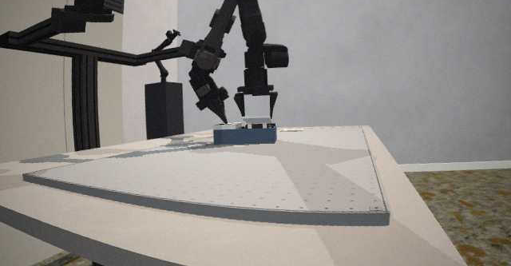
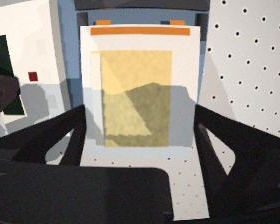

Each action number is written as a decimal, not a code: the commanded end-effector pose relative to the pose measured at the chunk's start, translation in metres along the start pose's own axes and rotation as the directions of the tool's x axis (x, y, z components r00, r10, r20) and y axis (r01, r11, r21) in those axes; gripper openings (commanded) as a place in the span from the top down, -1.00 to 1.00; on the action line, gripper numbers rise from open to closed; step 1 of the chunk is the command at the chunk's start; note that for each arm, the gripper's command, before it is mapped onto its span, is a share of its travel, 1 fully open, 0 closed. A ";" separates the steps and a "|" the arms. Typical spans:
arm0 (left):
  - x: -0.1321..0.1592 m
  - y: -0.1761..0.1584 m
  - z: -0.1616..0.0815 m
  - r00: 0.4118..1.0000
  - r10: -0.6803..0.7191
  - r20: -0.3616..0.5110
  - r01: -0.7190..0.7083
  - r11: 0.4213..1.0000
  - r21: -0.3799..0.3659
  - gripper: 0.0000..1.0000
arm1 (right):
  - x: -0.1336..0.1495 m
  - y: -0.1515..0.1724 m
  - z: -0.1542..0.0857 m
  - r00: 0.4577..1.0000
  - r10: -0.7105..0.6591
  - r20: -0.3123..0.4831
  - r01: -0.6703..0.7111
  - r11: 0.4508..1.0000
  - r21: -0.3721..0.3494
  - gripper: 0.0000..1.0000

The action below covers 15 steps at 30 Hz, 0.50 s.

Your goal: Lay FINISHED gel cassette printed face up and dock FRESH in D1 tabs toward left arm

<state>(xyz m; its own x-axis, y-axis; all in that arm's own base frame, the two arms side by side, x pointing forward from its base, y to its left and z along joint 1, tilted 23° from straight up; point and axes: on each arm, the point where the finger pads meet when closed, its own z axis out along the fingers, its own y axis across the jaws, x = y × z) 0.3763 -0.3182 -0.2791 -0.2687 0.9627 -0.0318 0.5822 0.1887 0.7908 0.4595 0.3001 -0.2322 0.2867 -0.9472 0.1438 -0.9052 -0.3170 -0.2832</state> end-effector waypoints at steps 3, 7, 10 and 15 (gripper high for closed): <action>0.048 -0.049 0.033 0.995 0.067 -0.072 -0.062 0.995 0.073 1.00 | -0.004 -0.018 0.001 1.000 0.004 0.014 -0.005 0.999 0.035 1.00; 0.048 -0.049 0.033 0.995 0.067 -0.072 -0.062 0.995 0.073 1.00 | -0.004 -0.019 0.001 1.000 0.006 0.015 -0.006 0.999 0.037 1.00; 0.048 -0.049 0.033 0.995 0.067 -0.072 -0.062 0.995 0.073 1.00 | -0.004 -0.019 0.001 1.000 0.006 0.015 -0.006 0.999 0.037 1.00; 0.048 -0.049 0.033 0.995 0.067 -0.072 -0.062 0.995 0.073 1.00 | -0.004 -0.019 0.001 1.000 0.006 0.015 -0.006 0.999 0.037 1.00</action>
<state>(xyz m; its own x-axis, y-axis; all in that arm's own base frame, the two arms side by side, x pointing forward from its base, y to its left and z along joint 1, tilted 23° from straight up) 0.3763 -0.3182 -0.2791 -0.2687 0.9627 -0.0318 0.5822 0.1887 0.7908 0.4595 0.3001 -0.2322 0.2867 -0.9472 0.1438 -0.9052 -0.3170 -0.2832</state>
